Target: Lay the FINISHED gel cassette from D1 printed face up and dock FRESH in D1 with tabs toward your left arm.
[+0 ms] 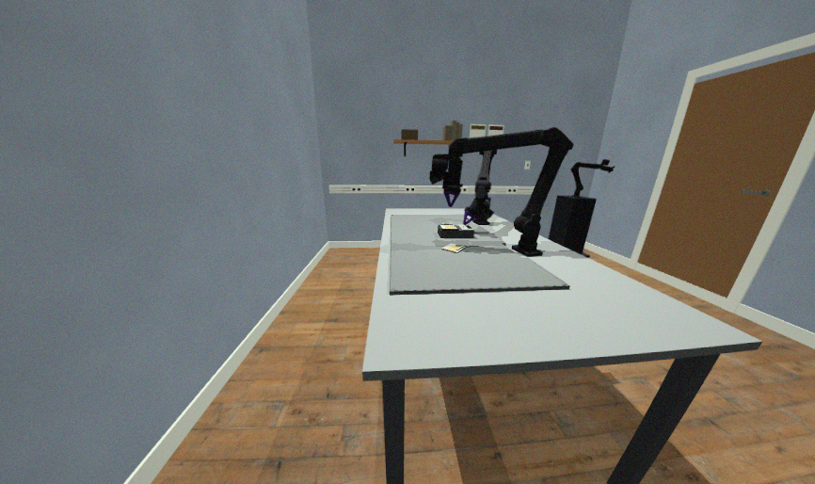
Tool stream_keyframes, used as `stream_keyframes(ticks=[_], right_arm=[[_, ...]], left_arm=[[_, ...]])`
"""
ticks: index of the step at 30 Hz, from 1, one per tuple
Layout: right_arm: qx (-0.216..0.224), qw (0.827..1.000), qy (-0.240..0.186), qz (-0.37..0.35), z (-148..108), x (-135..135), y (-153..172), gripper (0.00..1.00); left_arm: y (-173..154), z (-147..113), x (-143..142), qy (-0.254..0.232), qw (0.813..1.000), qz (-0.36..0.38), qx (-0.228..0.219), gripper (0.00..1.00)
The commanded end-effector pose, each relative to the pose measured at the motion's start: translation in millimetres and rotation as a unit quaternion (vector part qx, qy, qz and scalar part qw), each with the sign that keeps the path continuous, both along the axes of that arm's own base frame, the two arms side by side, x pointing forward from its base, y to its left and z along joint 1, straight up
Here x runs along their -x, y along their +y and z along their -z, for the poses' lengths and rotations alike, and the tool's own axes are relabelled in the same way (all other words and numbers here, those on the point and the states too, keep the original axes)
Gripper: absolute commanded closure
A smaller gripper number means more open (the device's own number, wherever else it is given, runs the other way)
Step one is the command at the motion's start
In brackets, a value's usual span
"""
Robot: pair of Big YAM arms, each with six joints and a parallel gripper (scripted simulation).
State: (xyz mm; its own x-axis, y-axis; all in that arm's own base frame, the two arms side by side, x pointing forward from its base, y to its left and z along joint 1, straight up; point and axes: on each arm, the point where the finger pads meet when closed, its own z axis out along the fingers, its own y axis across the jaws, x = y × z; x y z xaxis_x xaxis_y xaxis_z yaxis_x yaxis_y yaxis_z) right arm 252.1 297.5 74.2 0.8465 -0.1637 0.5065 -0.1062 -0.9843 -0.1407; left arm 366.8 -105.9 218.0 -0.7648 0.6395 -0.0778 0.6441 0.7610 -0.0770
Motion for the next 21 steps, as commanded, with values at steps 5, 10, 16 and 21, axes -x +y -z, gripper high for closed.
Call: stream_keyframes(ticks=[5, 10, 16, 21], right_arm=[[0.064, 0.996, 0.054, -0.006, 59.1, 20.0, -32.0, 1.0], [0.064, 0.996, 0.054, -0.006, 59.1, 20.0, -32.0, 1.0], [0.064, 0.996, 0.054, -0.006, 59.1, 20.0, -32.0, 1.0], [0.064, 0.996, 0.054, -0.006, 59.1, 20.0, -32.0, 1.0]], left_arm=[[13.7, -10.2, -5.1, -0.011, 1.0, -0.006, 0.0, 1.0], [15.5, -11.2, -5.2, -0.011, 1.0, -0.006, 0.0, 1.0], [15.9, -12.4, -4.7, -0.013, 1.0, 0.001, 0.001, 1.0], [17.8, -18.4, -2.5, -0.013, 1.0, 0.001, 0.001, 1.0]])
